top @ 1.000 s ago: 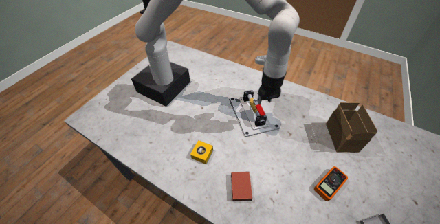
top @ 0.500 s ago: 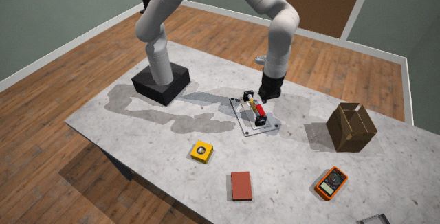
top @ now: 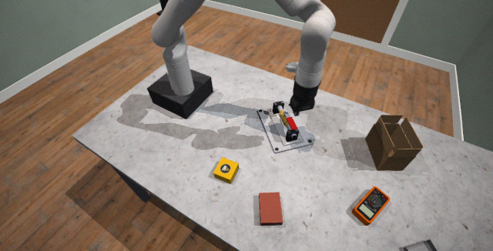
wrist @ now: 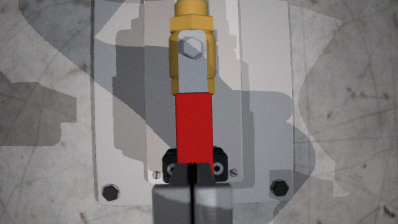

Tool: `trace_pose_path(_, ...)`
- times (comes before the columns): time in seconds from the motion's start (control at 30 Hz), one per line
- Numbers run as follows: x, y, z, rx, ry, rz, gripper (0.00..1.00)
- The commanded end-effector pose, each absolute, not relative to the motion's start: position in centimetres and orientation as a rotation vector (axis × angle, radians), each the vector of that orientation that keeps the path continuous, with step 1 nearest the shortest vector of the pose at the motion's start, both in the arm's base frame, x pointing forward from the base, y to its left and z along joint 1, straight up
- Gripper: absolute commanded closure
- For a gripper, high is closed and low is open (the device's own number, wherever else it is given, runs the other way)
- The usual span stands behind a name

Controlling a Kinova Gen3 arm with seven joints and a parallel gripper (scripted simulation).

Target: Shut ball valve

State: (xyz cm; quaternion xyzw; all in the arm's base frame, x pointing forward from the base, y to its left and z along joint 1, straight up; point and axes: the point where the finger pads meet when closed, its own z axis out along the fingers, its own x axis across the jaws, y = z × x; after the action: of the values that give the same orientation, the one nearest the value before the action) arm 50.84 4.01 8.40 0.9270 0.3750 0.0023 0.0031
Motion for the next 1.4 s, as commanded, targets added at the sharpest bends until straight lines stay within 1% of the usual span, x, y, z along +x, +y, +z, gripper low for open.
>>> trace_pose_path(0.0, 51.19, 4.17, 8.41, 2.908, 1.176, 0.022, 1.00)
trace_pose_path(0.3, 51.19, 4.17, 8.41, 2.908, 1.176, 0.022, 1.00)
trace_pose_path(0.33, 51.19, 4.17, 8.41, 2.908, 1.176, 0.022, 0.00)
trace_pose_path(1.37, 51.19, 4.17, 8.41, 2.908, 1.176, 0.022, 0.00)
